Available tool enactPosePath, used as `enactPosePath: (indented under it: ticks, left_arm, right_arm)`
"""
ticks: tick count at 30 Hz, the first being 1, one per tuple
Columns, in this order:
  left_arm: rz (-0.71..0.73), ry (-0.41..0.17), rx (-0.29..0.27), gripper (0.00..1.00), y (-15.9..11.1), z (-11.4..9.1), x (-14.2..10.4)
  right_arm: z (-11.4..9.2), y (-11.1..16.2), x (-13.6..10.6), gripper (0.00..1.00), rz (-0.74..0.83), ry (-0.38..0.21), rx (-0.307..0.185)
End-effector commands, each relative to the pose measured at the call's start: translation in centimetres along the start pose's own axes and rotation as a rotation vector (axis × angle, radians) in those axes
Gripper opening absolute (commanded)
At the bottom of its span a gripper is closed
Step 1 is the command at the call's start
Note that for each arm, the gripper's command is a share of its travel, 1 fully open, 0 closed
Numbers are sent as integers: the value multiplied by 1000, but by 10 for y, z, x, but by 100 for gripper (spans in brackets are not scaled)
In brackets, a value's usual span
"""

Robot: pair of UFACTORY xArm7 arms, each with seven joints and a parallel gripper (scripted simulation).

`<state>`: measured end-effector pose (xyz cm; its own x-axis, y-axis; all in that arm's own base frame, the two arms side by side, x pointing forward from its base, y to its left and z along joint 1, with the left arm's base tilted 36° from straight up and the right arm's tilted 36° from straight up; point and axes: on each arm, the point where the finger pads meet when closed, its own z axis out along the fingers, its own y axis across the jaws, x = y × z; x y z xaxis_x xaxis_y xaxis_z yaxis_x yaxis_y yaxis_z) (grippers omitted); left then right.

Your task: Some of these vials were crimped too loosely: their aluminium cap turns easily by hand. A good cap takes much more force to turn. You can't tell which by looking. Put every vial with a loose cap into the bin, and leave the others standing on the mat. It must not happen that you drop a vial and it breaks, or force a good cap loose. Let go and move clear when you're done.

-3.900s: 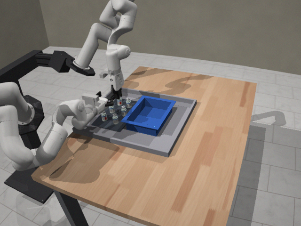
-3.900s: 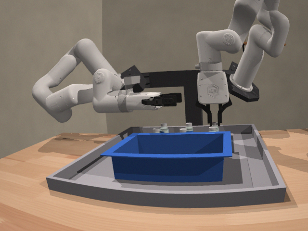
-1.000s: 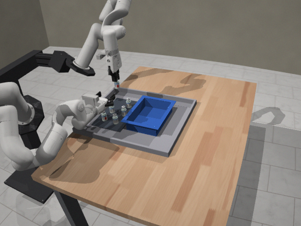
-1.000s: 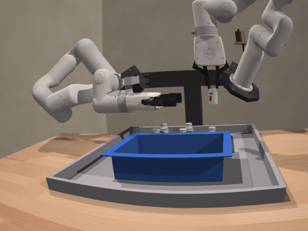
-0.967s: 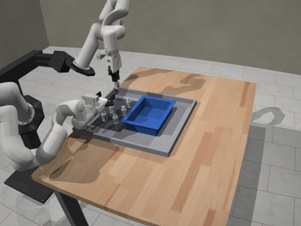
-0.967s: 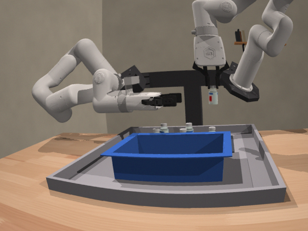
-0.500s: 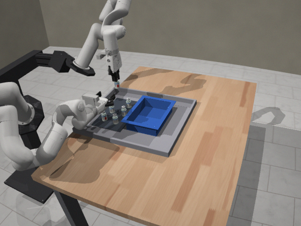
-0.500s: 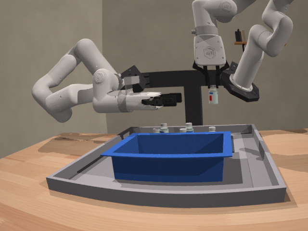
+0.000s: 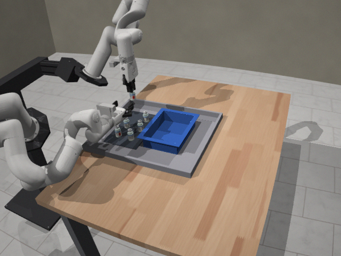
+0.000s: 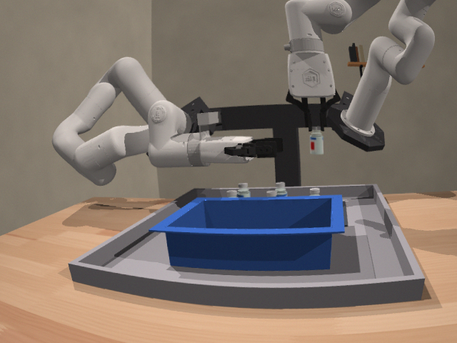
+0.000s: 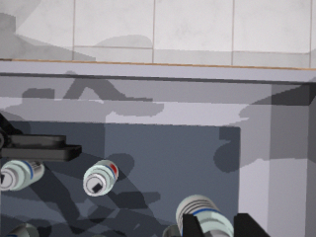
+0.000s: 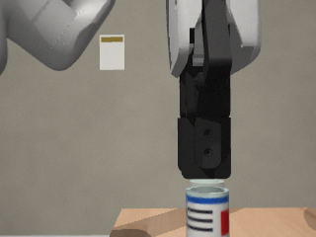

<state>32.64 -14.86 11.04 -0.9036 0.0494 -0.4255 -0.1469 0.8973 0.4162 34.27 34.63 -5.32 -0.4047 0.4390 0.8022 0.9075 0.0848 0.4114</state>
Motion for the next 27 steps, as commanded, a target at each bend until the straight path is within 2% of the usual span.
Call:
enactPosePath:
  ticks: [1, 3, 17, 19, 20, 27]
  left_arm:
    - [0, -3, 3, 23, -1, -1, -1]
    - [0, -3, 3, 23, -1, -1, -1]
    - [0, -3, 3, 23, -2, -2, -1]
    - [0, -3, 3, 23, -2, -2, -1]
    - [0, -3, 3, 23, -2, -2, -1]
    - [0, -3, 3, 23, -1, -1, 0]
  right_arm:
    - [10, 0, 2, 100, -3, 4, 0]
    - [3, 0, 3, 100, -2, 4, 1]
    - [40, 0, 2, 100, -2, 4, 1]
    - [40, 0, 2, 100, -2, 4, 1]
    - [33, 0, 2, 100, -2, 4, 1]
    - [51, 0, 2, 100, -2, 4, 1]
